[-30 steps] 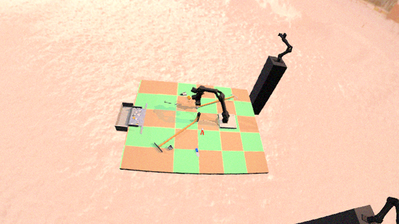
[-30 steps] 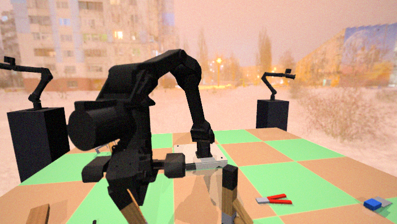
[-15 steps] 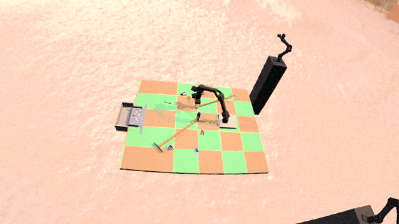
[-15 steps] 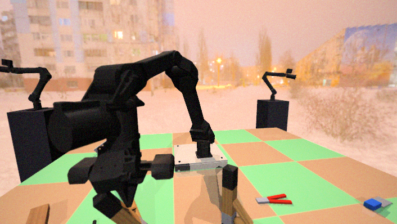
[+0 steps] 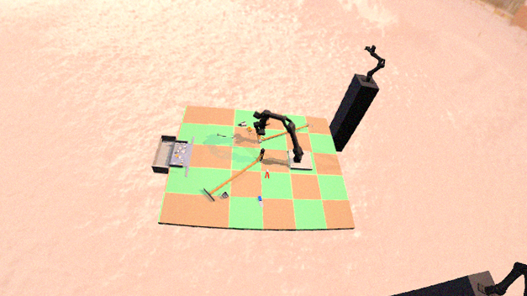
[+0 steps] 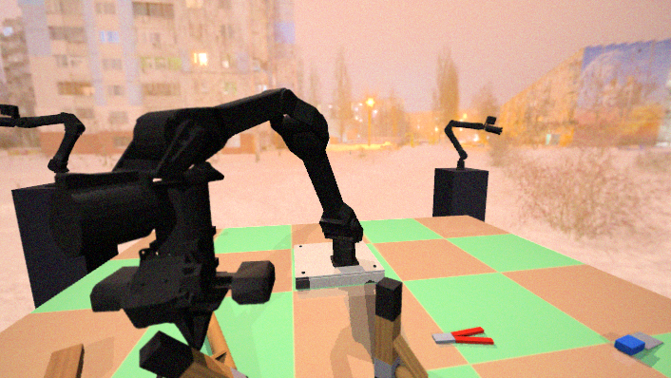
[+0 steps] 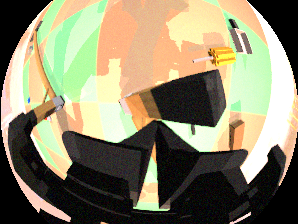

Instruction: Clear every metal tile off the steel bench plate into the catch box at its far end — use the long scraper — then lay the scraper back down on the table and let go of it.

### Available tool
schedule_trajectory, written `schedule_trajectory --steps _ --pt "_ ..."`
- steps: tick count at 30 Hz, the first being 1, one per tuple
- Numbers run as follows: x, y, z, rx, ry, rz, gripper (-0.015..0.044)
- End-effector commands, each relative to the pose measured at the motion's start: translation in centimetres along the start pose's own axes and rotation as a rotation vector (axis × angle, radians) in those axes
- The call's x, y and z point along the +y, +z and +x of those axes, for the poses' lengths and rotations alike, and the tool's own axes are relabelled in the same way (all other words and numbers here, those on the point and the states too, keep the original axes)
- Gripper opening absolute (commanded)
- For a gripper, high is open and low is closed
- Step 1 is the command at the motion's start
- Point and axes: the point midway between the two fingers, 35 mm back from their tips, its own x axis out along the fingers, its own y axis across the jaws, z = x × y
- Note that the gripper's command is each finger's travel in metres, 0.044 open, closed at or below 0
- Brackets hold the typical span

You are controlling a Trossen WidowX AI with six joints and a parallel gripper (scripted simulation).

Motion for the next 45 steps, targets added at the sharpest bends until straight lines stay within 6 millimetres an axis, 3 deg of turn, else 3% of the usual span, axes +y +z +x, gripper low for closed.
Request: schedule_trajectory --steps 1,41,45 --pt "-0.9 -0.1 0.0 0.002 -0.006 -0.002 0.0" --pt "-7.3 -1.3 0.4 0.003 -0.011 -0.003 0.0" --pt "-6.5 -1.1 -0.4 0.0 -0.008 0.0 0.0"
